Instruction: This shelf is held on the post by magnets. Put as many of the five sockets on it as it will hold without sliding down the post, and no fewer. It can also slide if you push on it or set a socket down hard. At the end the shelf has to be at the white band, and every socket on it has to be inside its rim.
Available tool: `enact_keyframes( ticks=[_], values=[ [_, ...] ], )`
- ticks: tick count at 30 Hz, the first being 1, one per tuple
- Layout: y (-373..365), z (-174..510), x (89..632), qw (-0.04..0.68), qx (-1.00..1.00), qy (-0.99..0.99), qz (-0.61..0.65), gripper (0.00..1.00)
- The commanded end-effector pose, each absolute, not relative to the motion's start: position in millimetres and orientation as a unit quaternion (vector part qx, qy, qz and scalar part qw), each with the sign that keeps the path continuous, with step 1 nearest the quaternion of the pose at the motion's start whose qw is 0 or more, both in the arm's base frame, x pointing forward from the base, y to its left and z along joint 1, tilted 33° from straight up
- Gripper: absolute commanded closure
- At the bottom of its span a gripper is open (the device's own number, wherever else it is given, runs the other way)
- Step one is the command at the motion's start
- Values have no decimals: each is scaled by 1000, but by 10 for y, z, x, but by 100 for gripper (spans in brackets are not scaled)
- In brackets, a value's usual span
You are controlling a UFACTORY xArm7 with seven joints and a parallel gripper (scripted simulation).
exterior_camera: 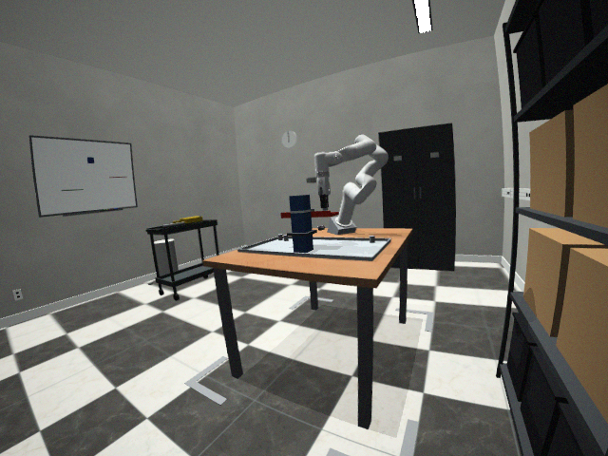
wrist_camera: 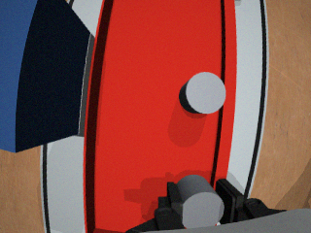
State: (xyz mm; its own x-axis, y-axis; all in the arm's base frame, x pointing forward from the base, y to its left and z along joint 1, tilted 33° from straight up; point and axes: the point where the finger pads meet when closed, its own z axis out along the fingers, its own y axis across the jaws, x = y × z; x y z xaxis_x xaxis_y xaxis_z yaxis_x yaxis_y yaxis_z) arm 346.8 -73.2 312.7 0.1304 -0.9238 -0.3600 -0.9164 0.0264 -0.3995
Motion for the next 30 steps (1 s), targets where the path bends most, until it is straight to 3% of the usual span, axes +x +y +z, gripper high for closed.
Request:
enact_keyframes(
  ticks=[1,30],
  values=[
    [-731,3119,3487,281,-697,660,-9,100],
    [-701,3054,3520,281,-697,660,-9,100]
  ],
)
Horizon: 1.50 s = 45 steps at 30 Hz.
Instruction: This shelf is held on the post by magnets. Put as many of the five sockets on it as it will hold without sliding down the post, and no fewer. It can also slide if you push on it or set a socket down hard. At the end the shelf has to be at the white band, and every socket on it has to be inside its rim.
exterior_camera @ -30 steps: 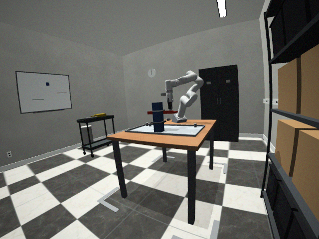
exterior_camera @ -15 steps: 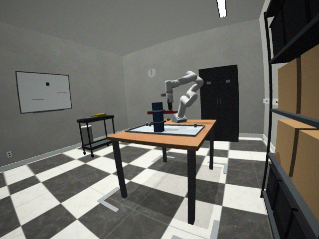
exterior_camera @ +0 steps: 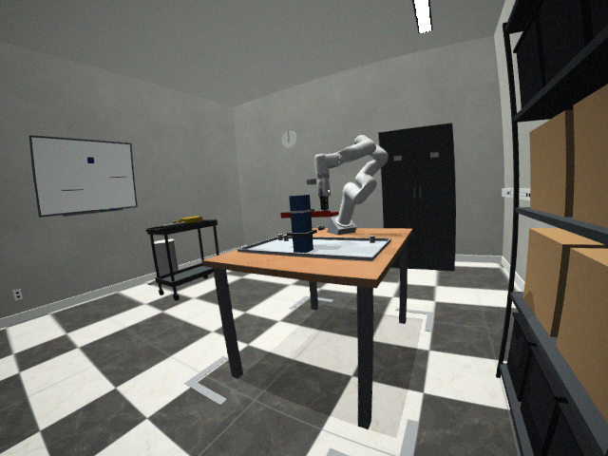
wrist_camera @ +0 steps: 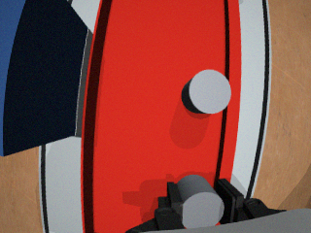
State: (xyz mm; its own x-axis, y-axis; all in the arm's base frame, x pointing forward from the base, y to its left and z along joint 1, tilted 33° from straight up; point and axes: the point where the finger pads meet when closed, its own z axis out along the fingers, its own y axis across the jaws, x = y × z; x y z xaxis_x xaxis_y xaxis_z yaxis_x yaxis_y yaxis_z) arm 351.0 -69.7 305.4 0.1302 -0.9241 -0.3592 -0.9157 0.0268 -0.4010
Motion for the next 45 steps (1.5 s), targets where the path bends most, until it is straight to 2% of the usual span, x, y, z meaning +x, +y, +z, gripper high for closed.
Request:
enact_keyframes(
  ticks=[1,45],
  values=[
    [-699,3051,3521,281,-697,660,-9,100],
    [-671,2989,3548,281,-697,660,-9,100]
  ],
)
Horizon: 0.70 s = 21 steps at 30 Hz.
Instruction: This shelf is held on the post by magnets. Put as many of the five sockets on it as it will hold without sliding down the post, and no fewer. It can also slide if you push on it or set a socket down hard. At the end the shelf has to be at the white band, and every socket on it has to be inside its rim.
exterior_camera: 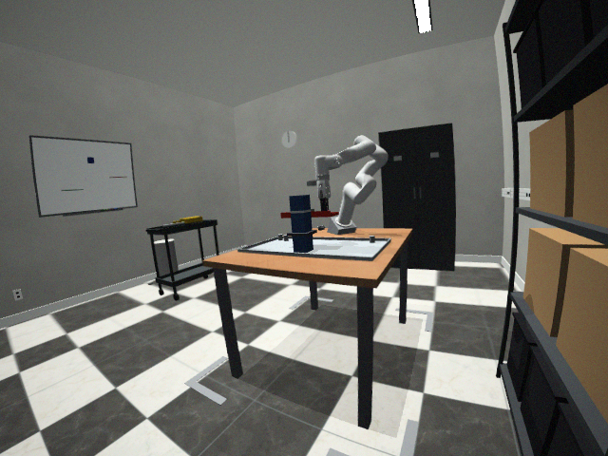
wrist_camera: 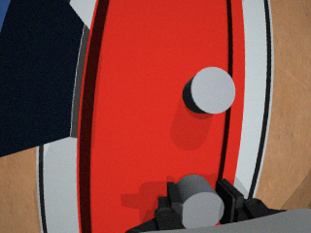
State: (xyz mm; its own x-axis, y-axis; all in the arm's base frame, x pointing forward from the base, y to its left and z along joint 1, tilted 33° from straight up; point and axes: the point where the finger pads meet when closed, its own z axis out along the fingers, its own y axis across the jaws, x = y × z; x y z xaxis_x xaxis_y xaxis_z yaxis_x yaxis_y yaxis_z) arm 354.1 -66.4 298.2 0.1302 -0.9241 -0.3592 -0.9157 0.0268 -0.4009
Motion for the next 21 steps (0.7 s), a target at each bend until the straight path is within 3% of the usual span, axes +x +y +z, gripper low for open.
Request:
enact_keyframes(
  ticks=[1,21],
  values=[
    [-669,2985,3550,281,-697,660,-9,100],
    [-654,2951,3564,281,-697,660,-9,100]
  ],
)
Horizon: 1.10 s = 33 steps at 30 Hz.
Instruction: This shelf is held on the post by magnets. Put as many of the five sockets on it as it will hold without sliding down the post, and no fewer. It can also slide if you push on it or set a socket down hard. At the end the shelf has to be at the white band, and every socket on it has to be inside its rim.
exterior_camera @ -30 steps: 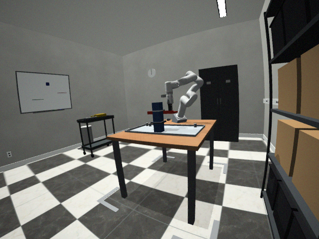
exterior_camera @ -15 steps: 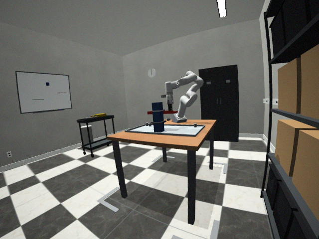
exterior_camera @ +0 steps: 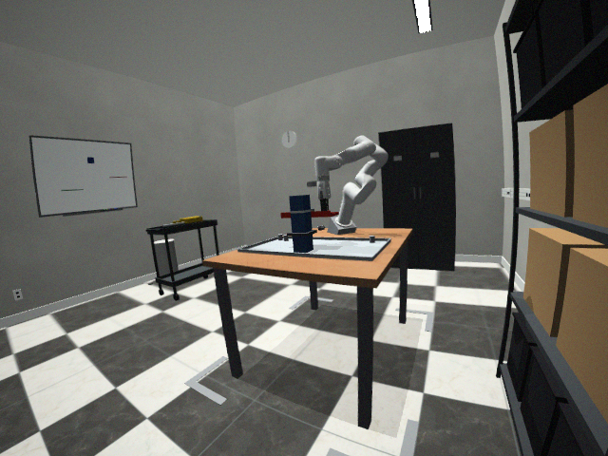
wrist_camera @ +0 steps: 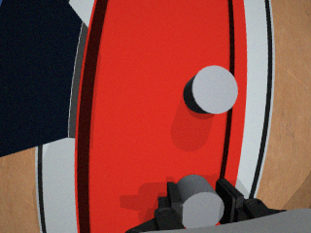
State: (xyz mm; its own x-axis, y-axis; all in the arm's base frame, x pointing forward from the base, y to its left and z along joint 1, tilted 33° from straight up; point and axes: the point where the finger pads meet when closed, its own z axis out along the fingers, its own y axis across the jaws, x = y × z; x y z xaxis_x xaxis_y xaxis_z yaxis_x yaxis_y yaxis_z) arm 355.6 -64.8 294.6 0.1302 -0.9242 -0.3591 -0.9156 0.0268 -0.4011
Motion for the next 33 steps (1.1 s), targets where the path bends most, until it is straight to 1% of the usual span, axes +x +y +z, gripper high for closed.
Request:
enact_keyframes(
  ticks=[1,21,22,33],
  values=[
    [-652,2948,3565,281,-697,660,-9,100],
    [-647,2937,3571,281,-697,660,-9,100],
    [-647,2937,3571,281,-697,660,-9,48],
    [-647,2937,3571,281,-697,660,-9,48]
  ],
)
